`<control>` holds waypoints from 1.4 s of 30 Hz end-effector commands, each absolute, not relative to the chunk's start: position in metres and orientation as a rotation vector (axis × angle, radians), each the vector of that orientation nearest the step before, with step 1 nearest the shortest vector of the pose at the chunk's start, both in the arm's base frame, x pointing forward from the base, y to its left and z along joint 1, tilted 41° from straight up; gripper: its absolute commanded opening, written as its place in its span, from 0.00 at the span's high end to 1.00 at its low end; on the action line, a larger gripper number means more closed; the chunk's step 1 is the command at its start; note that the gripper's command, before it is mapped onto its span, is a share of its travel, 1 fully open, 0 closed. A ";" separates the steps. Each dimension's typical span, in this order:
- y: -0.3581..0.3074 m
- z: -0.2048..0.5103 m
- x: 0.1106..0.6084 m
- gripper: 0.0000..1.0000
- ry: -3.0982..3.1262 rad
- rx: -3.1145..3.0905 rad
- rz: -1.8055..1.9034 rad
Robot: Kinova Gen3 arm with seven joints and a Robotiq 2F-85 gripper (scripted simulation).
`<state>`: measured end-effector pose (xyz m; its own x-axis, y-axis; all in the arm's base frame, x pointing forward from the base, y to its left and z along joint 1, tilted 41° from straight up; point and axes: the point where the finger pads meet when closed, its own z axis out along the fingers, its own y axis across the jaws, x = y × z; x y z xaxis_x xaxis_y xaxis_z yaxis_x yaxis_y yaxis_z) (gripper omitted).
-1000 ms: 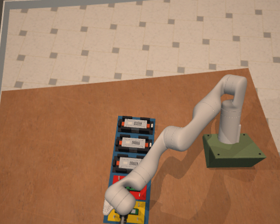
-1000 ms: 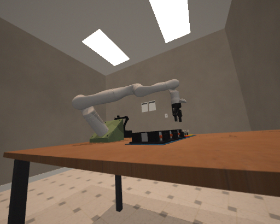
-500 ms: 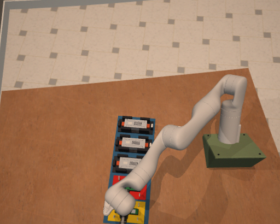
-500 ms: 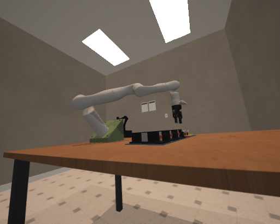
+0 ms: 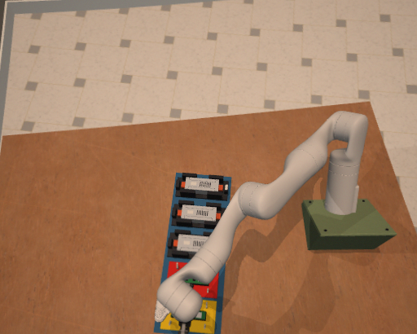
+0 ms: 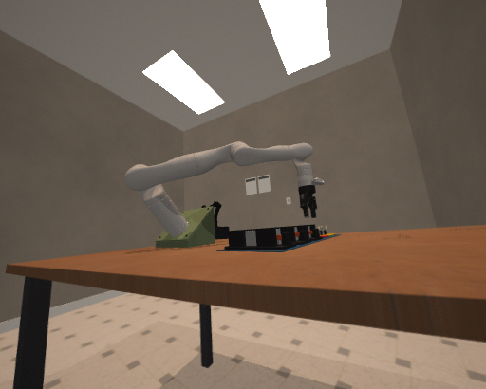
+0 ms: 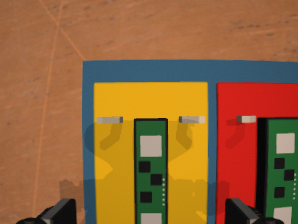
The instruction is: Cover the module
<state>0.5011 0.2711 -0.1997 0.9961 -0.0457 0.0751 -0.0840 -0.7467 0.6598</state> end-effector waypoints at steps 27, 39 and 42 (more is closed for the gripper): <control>0.258 -0.215 0.502 0.00 -0.088 2.419 0.076; 0.251 -0.223 0.503 0.00 -0.088 2.419 0.076; 0.251 -0.223 0.503 0.00 -0.088 2.419 0.076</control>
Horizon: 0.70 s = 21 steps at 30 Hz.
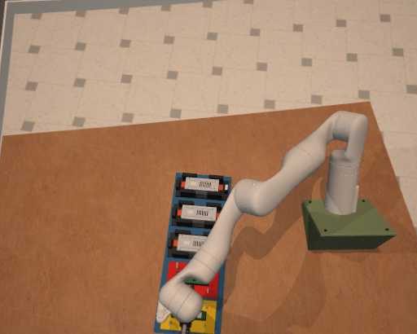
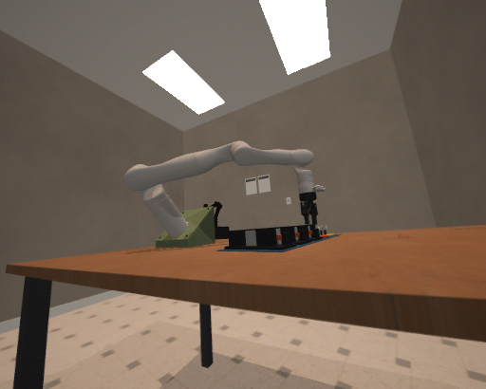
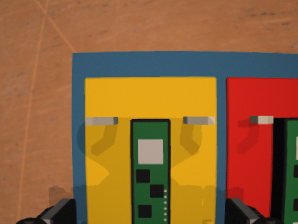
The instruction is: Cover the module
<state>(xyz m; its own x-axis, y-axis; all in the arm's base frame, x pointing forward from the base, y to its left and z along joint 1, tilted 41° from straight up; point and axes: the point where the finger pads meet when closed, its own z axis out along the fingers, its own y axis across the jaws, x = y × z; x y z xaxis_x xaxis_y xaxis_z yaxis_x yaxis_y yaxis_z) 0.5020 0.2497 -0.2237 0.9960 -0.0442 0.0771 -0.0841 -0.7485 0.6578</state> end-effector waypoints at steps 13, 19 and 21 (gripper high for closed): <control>0.244 -0.230 0.503 0.00 -0.088 2.419 0.076; 0.244 -0.230 0.503 0.00 -0.088 2.419 0.076; 0.243 -0.232 0.503 0.00 -0.088 2.419 0.076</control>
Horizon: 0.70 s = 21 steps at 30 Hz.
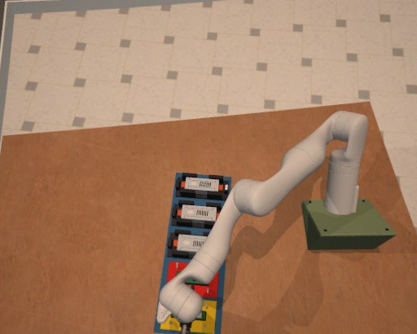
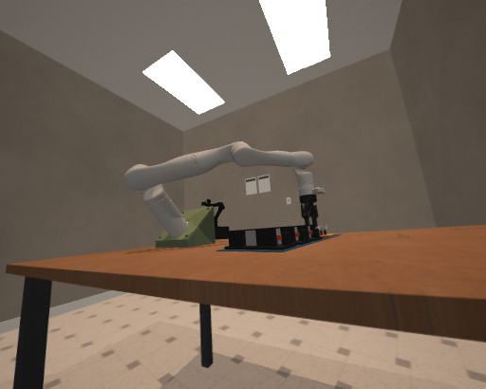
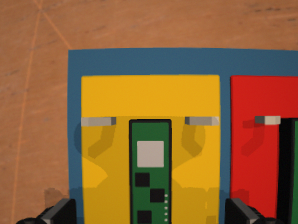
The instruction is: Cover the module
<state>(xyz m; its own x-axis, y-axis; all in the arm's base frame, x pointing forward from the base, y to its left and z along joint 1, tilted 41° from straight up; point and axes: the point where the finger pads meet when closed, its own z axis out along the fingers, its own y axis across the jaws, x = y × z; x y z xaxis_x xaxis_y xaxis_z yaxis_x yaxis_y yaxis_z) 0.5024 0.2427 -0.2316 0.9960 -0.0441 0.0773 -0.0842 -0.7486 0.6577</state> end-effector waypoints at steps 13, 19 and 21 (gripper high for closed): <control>0.238 -0.238 0.503 0.00 -0.088 2.419 0.076; 0.235 -0.241 0.503 0.00 -0.088 2.419 0.076; 0.234 -0.242 0.503 0.00 -0.088 2.419 0.076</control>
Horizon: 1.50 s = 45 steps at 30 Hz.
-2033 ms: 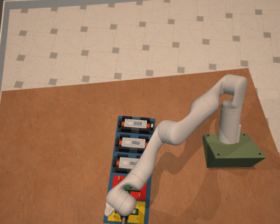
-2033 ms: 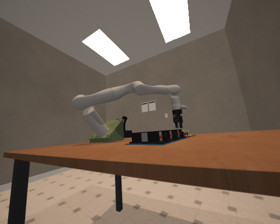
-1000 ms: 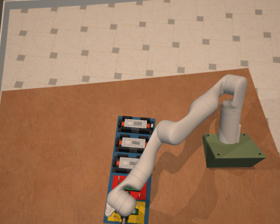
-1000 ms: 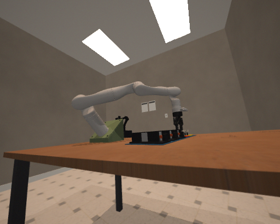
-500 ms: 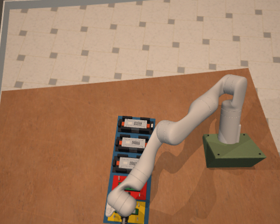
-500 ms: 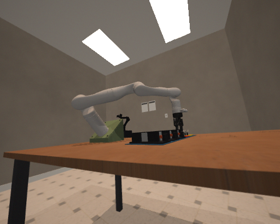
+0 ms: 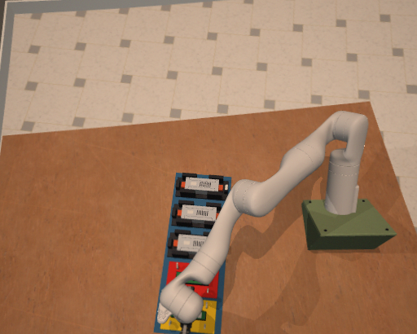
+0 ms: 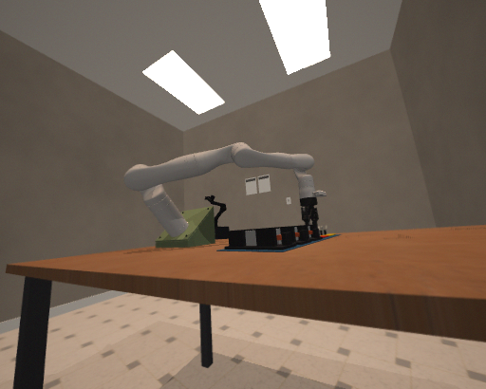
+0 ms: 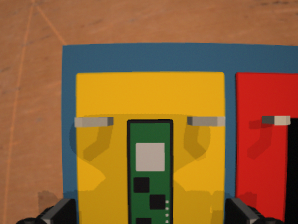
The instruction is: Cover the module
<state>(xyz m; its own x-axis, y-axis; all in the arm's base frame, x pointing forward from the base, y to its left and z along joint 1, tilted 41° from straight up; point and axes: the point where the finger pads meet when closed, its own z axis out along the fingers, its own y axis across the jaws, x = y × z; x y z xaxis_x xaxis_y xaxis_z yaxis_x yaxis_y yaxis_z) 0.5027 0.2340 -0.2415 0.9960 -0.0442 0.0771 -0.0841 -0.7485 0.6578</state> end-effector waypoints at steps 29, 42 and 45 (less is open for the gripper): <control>0.231 -0.245 0.504 0.45 -0.088 2.419 0.076; 0.231 -0.245 0.504 0.45 -0.088 2.419 0.076; 0.231 -0.245 0.504 0.45 -0.088 2.419 0.076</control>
